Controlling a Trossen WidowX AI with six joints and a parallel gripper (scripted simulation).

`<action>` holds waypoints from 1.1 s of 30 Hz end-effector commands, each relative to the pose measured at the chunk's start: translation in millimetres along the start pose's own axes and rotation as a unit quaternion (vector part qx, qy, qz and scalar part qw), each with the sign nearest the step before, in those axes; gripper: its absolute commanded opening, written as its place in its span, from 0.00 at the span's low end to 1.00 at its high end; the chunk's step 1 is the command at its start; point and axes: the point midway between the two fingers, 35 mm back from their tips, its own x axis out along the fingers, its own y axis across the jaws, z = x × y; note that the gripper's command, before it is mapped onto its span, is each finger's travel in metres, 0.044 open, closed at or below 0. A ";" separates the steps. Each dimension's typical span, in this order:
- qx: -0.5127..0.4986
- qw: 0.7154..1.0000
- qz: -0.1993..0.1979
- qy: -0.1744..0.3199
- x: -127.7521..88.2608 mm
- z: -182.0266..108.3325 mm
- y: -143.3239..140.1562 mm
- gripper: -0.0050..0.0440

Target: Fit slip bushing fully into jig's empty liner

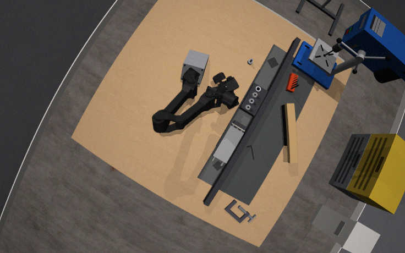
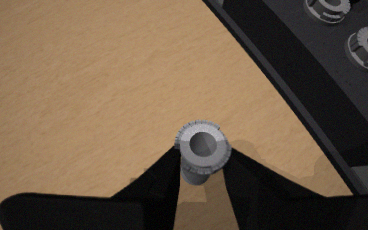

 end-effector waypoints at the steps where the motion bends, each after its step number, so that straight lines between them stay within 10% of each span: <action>1: 0.000 0.999 0.000 -0.044 -1.9 -3.2 -0.6 0.33; 15: -0.002 0.988 -0.001 -0.153 -3.6 -15.5 -0.3 0.33; 33: 0.001 0.992 -0.003 -0.128 -3.2 -13.7 -3.0 0.50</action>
